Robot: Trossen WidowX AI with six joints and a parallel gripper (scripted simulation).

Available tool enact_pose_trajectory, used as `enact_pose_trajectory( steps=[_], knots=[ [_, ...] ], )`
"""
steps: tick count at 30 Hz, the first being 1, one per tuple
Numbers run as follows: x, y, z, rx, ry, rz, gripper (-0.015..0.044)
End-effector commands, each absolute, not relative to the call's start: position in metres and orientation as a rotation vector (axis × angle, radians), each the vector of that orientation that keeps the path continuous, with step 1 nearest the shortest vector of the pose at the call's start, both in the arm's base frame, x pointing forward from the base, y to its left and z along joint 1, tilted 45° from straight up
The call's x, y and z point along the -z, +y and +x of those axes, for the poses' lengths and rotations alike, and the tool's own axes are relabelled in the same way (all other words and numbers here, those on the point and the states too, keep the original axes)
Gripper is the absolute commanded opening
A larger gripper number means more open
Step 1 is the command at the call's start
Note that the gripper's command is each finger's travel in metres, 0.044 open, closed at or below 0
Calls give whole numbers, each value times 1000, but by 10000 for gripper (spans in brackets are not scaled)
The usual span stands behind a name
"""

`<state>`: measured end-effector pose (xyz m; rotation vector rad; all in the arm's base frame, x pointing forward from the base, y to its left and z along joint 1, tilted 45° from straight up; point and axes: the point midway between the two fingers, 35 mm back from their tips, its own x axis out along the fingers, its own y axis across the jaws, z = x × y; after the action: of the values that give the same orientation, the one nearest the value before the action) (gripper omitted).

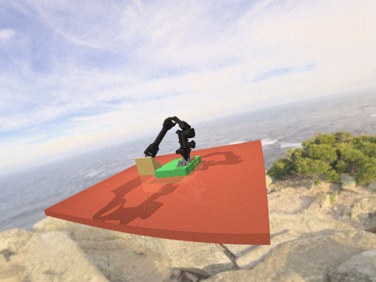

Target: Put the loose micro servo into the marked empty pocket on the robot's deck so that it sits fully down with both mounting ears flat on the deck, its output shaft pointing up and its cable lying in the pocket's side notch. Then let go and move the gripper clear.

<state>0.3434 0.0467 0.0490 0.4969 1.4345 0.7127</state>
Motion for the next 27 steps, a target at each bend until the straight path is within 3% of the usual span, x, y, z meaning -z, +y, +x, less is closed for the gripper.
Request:
enact_pose_trajectory(
  steps=[1, 6, 13, 24, 27],
  knots=[
    [-46, 50, 343, -713, 1433, 506, 0],
    [-43, 53, 343, -713, 1432, 506, 0],
    [-44, 51, 343, -713, 1433, 506, 184],
    [-69, 25, 344, -712, 1433, 505, 187],
    [-72, 16, 331, -701, 1426, 511, 266]
  ],
)
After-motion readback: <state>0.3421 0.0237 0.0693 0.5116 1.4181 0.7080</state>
